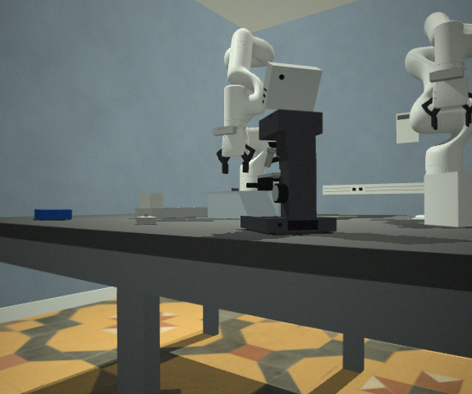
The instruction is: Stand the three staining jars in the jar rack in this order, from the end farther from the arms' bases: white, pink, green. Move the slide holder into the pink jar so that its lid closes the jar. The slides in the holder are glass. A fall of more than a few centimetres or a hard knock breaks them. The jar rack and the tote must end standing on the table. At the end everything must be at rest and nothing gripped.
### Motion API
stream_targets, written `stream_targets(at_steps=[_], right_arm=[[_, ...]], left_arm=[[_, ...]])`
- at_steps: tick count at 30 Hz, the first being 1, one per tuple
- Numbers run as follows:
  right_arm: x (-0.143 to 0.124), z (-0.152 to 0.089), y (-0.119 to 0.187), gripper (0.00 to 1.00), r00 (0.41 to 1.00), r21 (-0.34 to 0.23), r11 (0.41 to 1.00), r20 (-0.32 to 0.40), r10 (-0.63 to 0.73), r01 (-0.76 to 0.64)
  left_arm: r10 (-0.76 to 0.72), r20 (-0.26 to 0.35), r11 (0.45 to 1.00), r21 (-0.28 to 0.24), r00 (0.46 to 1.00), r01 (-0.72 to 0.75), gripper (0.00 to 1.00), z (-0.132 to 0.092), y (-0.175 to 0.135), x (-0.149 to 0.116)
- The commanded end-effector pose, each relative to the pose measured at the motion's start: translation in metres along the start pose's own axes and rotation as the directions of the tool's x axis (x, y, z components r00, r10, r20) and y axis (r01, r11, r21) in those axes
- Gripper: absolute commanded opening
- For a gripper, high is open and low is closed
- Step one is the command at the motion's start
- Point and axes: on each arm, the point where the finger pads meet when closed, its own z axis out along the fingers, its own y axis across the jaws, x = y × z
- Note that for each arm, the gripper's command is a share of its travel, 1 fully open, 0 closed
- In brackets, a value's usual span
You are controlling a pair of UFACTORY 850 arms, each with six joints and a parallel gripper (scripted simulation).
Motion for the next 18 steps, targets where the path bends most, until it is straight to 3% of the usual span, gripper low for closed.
stream_targets(at_steps=[1, 18], right_arm=[[0.001, 0.005, 0.000, 1.00, 1.000, 0.001, 1.000, -0.002, 0.000, 0.000], [0.001, 0.030, 0.000, 1.00, 1.000, 0.001, 1.000, -0.002, 0.000, 0.000]], left_arm=[[0.000, -0.001, 1.000, 0.000, 1.000, 0.000, 1.00, -0.001, 0.000, 0.001], [0.000, -0.001, 1.000, 0.000, 1.000, 0.000, 1.00, -0.001, 0.000, 0.001]])
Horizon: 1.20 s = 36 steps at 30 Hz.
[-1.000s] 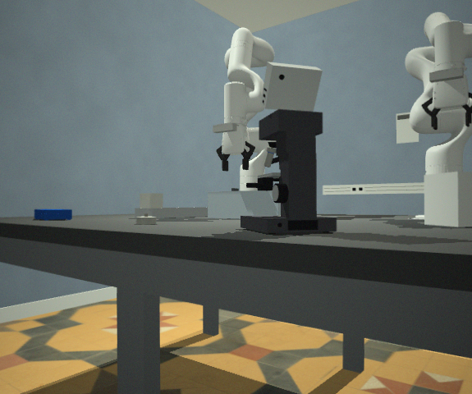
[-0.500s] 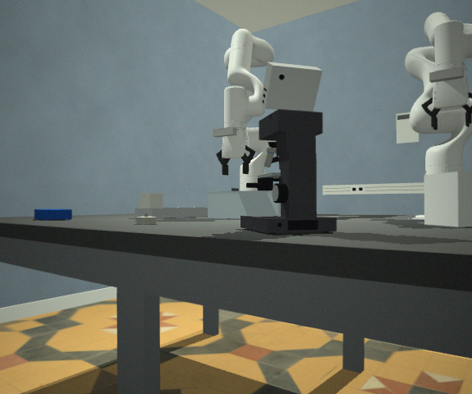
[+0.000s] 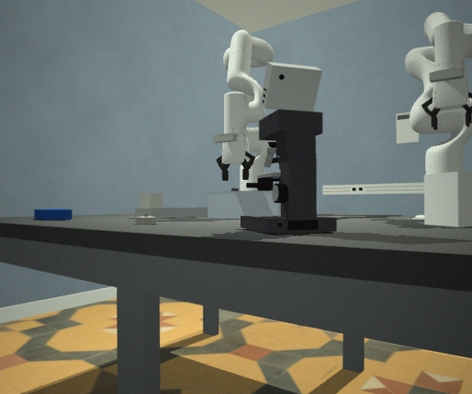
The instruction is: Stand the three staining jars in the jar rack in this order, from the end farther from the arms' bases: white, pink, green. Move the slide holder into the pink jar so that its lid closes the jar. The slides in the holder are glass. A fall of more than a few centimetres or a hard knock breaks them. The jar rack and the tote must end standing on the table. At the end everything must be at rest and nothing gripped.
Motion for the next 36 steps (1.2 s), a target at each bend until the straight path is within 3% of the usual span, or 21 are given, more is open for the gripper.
stream_targets(at_steps=[1, 36], right_arm=[[0.001, 0.006, 0.000, 1.00, 1.000, 0.001, 1.000, -0.002, 0.000, 0.000], [0.001, 0.057, 0.000, 1.00, 1.000, 0.001, 1.000, -0.002, 0.000, 0.000]], left_arm=[[0.000, -0.001, 1.000, 0.000, 1.000, 0.000, 1.00, -0.001, 0.000, 0.001], [0.000, -0.001, 1.000, 0.000, 1.000, 0.000, 1.00, -0.001, 0.000, 0.001]])
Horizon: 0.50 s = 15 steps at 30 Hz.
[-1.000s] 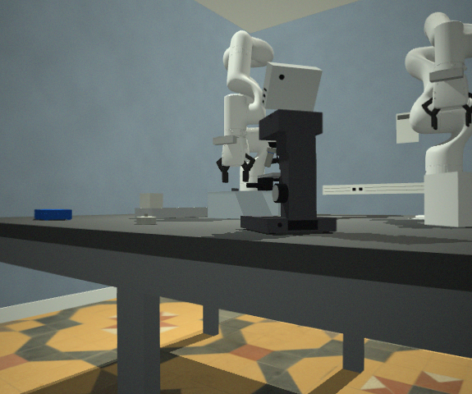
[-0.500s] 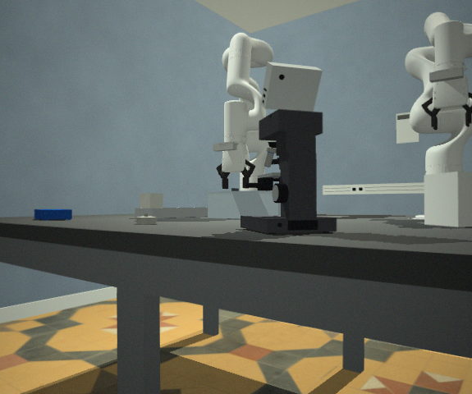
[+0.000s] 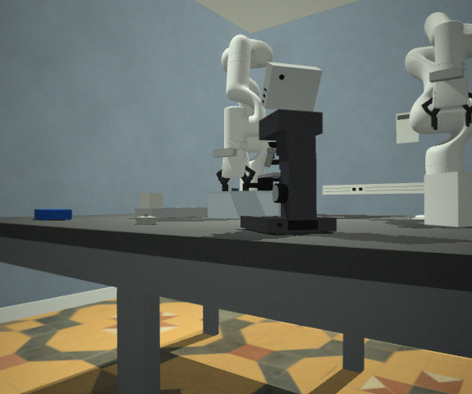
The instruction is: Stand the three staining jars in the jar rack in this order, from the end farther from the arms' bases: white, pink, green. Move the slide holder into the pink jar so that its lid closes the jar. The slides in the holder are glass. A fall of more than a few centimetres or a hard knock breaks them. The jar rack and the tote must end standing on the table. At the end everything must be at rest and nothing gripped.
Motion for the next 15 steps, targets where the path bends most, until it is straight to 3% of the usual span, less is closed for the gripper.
stream_targets(at_steps=[1, 15], right_arm=[[0.001, 0.004, 0.000, 1.00, 1.000, 0.001, 1.000, -0.002, 0.000, 0.000], [0.001, 0.026, 0.000, 1.00, 1.000, 0.001, 1.000, -0.002, 0.000, 0.000]], left_arm=[[0.000, -0.001, 1.000, 0.000, 1.000, 0.000, 1.00, -0.001, 0.000, 0.001], [0.000, -0.001, 1.000, 0.000, 1.000, 0.000, 1.00, -0.001, 0.000, 0.001]])
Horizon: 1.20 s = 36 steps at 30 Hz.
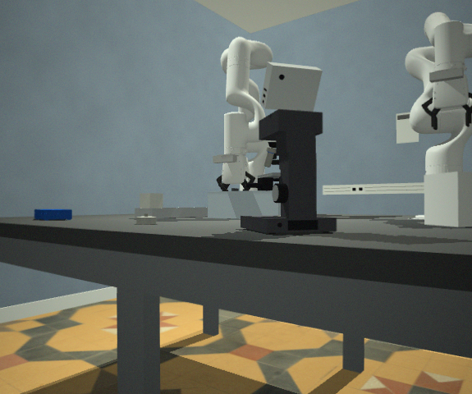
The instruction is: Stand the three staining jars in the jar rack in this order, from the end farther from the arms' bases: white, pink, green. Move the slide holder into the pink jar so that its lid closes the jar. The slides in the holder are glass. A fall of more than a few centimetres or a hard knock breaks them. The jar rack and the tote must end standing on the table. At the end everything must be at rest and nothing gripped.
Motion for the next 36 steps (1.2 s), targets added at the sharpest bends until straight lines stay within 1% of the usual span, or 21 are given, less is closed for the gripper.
stream_targets(at_steps=[1, 8, 21, 22, 36], right_arm=[[0.0009, 0.0056, -0.0004, 1.00, 1.000, 0.001, 1.000, -0.002, 0.000, 0.000], [0.0009, 0.0140, -0.0004, 1.00, 1.000, 0.001, 1.000, -0.002, 0.000, 0.000], [0.0009, 0.0143, -0.0004, 1.00, 1.000, 0.001, 1.000, -0.002, 0.000, 0.000], [0.0009, 0.0142, -0.0004, 0.74, 1.000, 0.001, 1.000, -0.002, 0.000, 0.000], [0.0009, 0.0142, -0.0004, 0.74, 1.000, 0.001, 1.000, -0.002, 0.000, 0.000]], left_arm=[[0.000, -0.001, 1.000, 0.000, 1.000, 0.000, 1.00, -0.0007, -0.0002, 0.0005], [0.000, -0.001, 1.000, 0.000, 1.000, 0.000, 1.00, -0.0007, -0.0002, 0.0005], [0.000, -0.001, 1.000, 0.000, 1.000, 0.000, 1.00, -0.0007, -0.0002, 0.0005], [0.000, -0.001, 1.000, 0.000, 1.000, 0.000, 1.00, -0.0007, -0.0002, 0.0005], [0.000, -0.001, 1.000, 0.000, 1.000, 0.000, 1.00, -0.0007, -0.0002, 0.0005]])
